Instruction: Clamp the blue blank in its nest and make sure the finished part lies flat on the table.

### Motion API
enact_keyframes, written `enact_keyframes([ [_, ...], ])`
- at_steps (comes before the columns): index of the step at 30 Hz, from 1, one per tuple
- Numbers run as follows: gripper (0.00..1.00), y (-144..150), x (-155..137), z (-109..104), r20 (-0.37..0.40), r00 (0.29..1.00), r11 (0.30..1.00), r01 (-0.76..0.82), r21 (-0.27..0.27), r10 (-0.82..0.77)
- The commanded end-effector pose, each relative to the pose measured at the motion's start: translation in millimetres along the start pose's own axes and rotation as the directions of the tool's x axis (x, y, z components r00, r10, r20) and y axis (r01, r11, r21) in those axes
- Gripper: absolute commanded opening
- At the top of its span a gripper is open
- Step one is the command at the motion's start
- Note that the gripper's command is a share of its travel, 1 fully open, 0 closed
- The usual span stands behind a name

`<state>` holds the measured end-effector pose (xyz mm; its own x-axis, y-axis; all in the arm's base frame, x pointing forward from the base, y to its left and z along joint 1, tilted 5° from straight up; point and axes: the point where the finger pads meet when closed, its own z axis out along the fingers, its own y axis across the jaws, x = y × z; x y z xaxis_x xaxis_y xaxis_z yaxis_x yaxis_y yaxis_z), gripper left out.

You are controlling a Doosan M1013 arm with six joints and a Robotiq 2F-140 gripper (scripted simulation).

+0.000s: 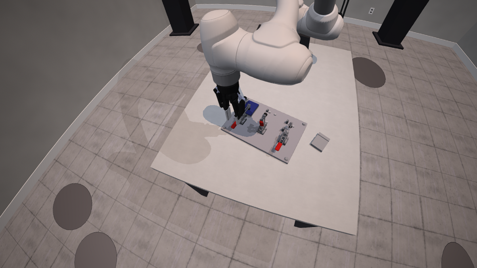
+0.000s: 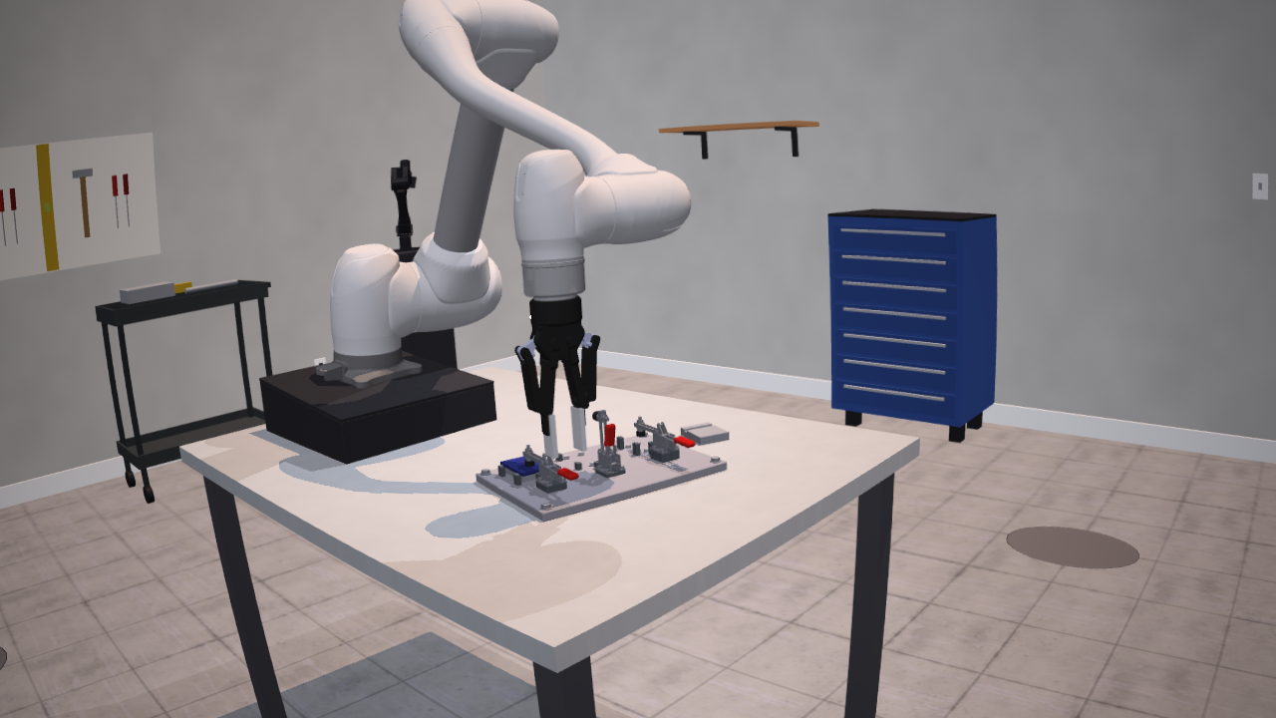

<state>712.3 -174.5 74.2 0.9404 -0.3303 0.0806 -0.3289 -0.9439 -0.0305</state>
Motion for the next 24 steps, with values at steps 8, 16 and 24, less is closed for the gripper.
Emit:
enact_keyframes([
  [8, 0.28, 0.0, 0.0, -0.2, 0.0, 1.0, 1.0, 0.0, 0.0, 0.0],
  [16, 0.0, 0.0, 0.0, -0.2, 0.0, 1.0, 1.0, 0.0, 0.0, 0.0],
  [24, 0.0, 0.0, 0.0, -0.2, 0.0, 1.0, 1.0, 0.0, 0.0, 0.0],
])
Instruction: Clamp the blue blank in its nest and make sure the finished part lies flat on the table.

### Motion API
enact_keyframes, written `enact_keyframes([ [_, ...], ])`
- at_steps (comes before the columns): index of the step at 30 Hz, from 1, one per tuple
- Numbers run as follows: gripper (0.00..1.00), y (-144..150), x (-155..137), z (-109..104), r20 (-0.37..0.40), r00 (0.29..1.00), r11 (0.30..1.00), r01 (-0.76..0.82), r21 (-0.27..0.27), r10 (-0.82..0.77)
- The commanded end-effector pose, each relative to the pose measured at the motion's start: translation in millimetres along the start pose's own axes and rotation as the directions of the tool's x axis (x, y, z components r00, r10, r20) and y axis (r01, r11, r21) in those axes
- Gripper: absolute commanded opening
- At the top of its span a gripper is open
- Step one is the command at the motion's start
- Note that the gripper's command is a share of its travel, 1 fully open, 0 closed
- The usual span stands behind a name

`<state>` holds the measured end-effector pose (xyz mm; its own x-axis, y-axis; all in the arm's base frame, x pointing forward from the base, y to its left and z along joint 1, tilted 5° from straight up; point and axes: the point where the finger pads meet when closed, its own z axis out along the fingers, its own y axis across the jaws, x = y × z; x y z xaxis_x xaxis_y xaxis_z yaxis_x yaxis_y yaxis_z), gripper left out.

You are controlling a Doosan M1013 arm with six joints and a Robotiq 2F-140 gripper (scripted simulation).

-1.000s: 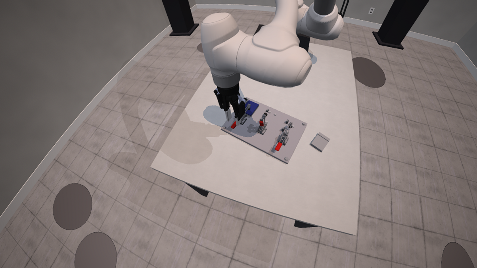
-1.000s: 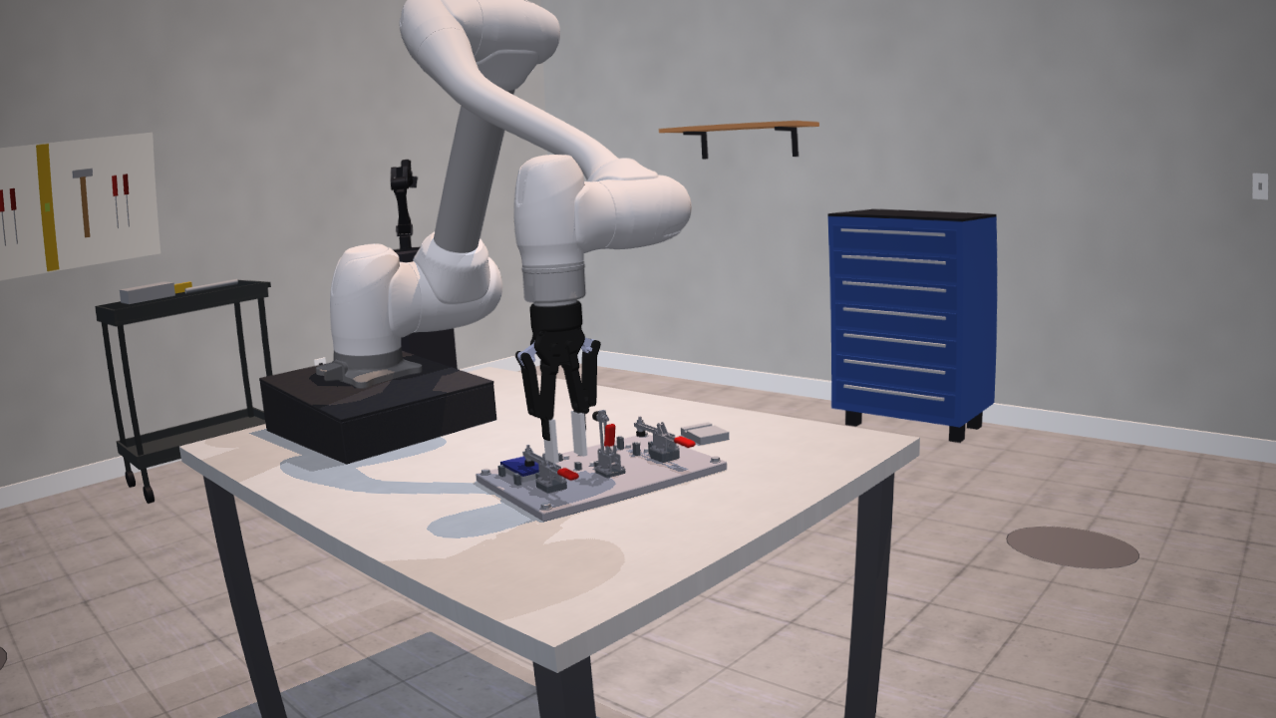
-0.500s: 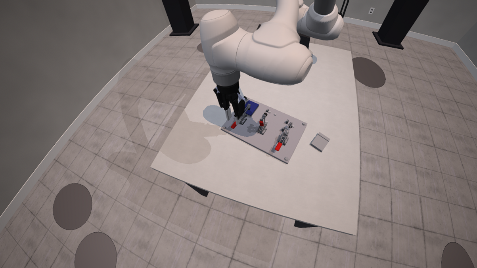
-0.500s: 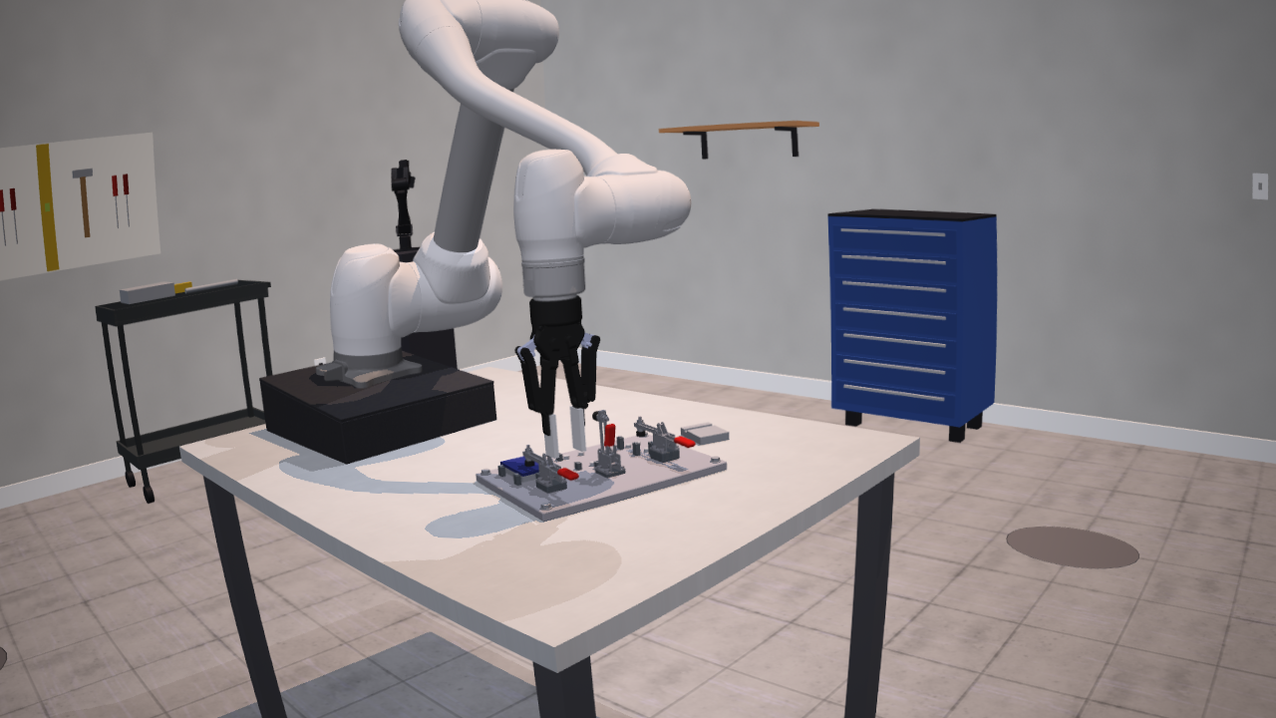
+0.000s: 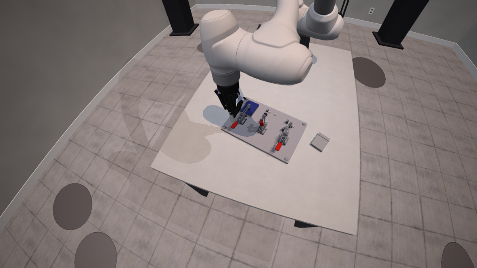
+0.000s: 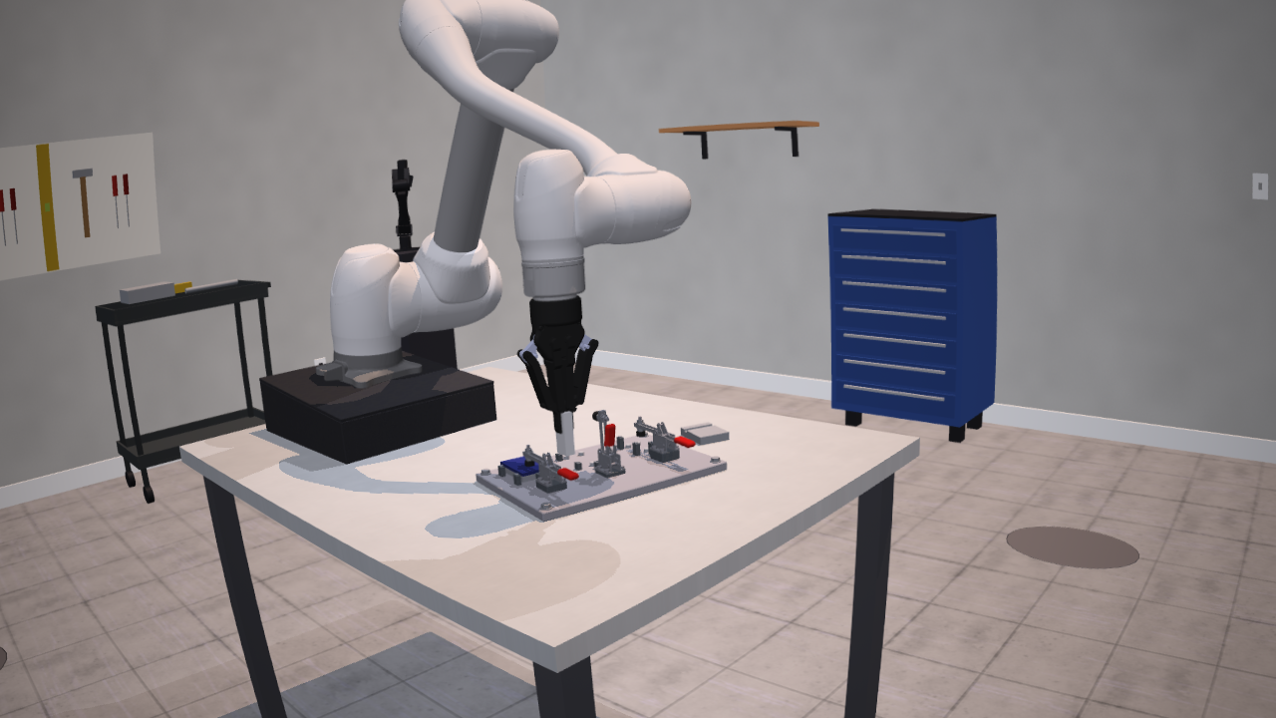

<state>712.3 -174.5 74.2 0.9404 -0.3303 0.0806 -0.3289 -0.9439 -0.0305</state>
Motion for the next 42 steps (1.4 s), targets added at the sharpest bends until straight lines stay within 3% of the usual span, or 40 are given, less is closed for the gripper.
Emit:
enact_keyframes([
  [1, 0.0, 0.0, 0.0, -0.2, 0.0, 1.0, 1.0, 0.0, 0.0, 0.0],
  [42, 0.0, 0.0, 7.8, -0.2, 0.0, 1.0, 1.0, 0.0, 0.0, 0.0],
])
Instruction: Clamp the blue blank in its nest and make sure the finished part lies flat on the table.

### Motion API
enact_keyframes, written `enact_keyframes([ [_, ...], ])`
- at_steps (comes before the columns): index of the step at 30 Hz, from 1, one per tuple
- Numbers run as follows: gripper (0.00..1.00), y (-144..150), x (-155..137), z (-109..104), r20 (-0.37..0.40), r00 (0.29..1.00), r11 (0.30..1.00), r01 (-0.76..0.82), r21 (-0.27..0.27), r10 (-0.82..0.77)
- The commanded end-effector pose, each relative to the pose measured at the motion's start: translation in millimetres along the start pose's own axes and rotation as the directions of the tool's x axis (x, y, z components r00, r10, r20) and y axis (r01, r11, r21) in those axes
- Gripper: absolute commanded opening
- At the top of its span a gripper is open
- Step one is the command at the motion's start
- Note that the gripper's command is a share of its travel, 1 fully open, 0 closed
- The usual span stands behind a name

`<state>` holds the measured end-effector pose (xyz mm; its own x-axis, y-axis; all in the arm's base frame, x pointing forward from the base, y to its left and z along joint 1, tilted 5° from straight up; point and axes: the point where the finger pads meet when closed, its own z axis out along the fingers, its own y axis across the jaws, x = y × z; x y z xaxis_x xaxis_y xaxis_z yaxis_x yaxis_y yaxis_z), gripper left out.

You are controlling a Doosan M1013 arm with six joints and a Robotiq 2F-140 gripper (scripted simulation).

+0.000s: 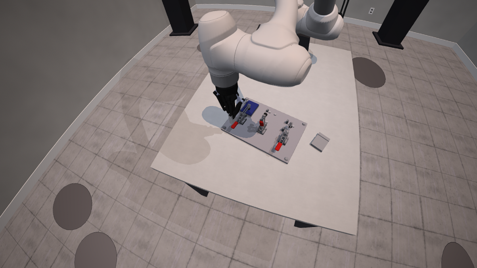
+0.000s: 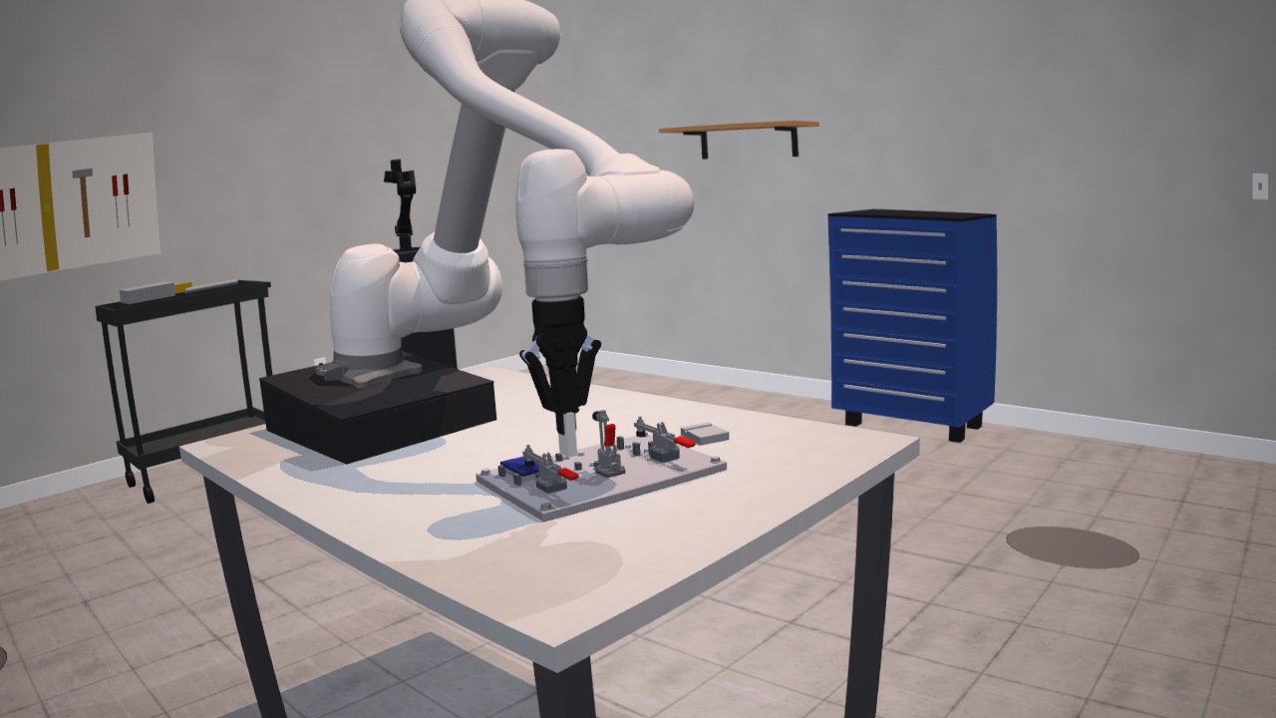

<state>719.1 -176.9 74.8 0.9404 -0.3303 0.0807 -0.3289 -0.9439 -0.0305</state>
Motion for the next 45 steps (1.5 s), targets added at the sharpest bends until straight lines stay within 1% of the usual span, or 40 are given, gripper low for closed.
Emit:
enact_keyframes([
  [1, 0.0, 0.0, 0.5, -0.1, 0.0, 1.0, 1.0, 0.0, 0.0, 0.0],
  [8, 0.0, 0.0, 0.6, 0.5, 0.0, 1.0, 1.0, 0.0, 0.0, 0.0],
  [17, 0.0, 0.0, 0.6, 7.0, 0.0, 1.0, 1.0, 0.0, 0.0, 0.0],
  [38, 0.0, 0.0, 0.6, 8.3, 0.0, 1.0, 1.0, 0.0, 0.0, 0.0],
  [45, 0.0, -0.1, 0.6, 12.8, 0.0, 1.0, 1.0, 0.0, 0.0, 0.0],
])
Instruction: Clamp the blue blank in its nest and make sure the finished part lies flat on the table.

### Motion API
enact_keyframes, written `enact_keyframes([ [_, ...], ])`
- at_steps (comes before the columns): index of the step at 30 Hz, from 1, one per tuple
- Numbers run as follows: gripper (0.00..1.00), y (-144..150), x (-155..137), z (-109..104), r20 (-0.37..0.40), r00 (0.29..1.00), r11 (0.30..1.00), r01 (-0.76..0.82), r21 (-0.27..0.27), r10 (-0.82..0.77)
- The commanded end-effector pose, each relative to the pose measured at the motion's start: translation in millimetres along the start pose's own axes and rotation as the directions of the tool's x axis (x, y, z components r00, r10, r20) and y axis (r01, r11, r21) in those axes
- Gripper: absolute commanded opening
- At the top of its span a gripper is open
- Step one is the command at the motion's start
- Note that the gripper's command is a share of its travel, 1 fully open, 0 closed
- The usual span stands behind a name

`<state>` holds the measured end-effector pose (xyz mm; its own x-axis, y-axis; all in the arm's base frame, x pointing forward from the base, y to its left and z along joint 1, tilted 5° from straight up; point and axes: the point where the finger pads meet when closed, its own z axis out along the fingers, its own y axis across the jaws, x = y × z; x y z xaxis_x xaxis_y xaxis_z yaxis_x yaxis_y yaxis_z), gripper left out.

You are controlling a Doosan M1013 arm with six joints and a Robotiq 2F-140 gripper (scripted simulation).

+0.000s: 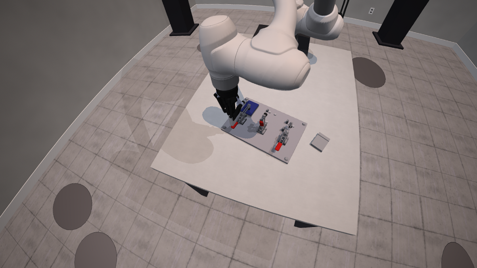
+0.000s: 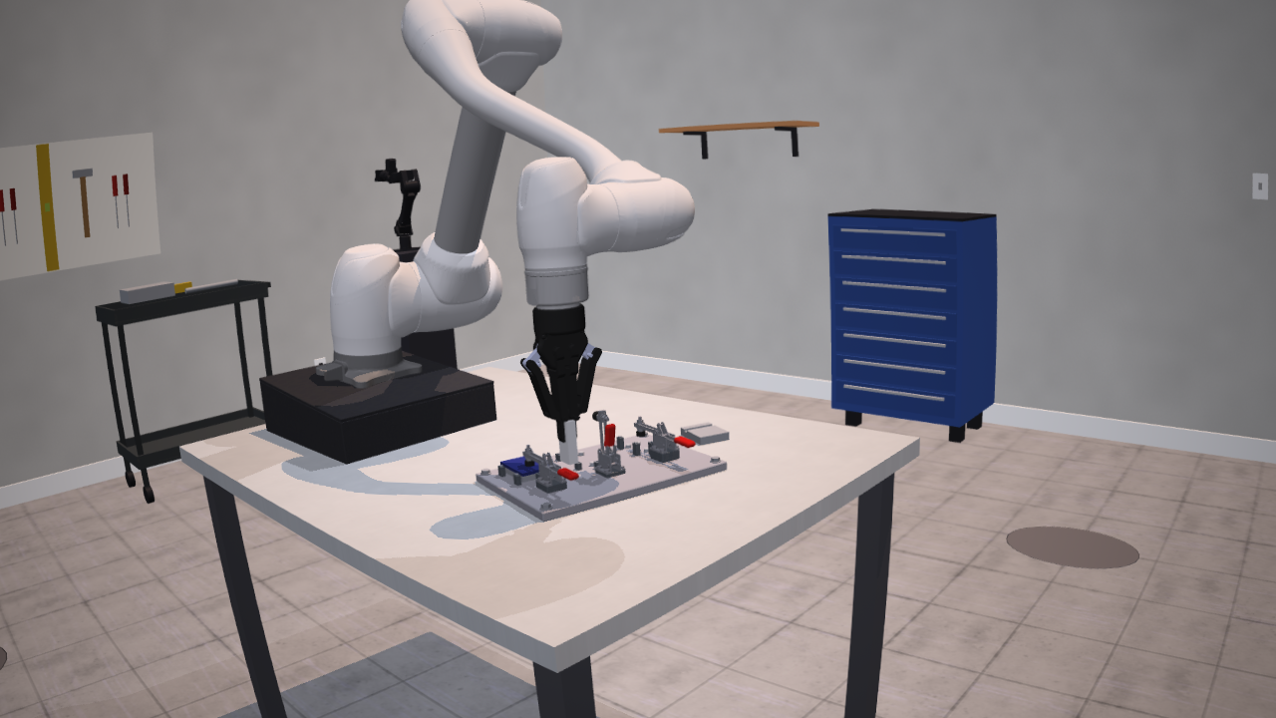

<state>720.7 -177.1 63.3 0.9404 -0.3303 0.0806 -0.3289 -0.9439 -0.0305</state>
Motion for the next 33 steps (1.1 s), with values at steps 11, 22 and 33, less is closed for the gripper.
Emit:
enact_keyframes([
  [11, 0.0, -0.1, 0.0, 4.3, 0.0, 1.0, 1.0, 0.0, 0.0, 0.0],
  [22, 0.0, -0.1, 0.0, 4.9, 0.0, 1.0, 1.0, 0.0, 0.0, 0.0],
  [33, 0.0, -0.1, 0.0, 6.3, 0.0, 1.0, 1.0, 0.0, 0.0, 0.0],
])
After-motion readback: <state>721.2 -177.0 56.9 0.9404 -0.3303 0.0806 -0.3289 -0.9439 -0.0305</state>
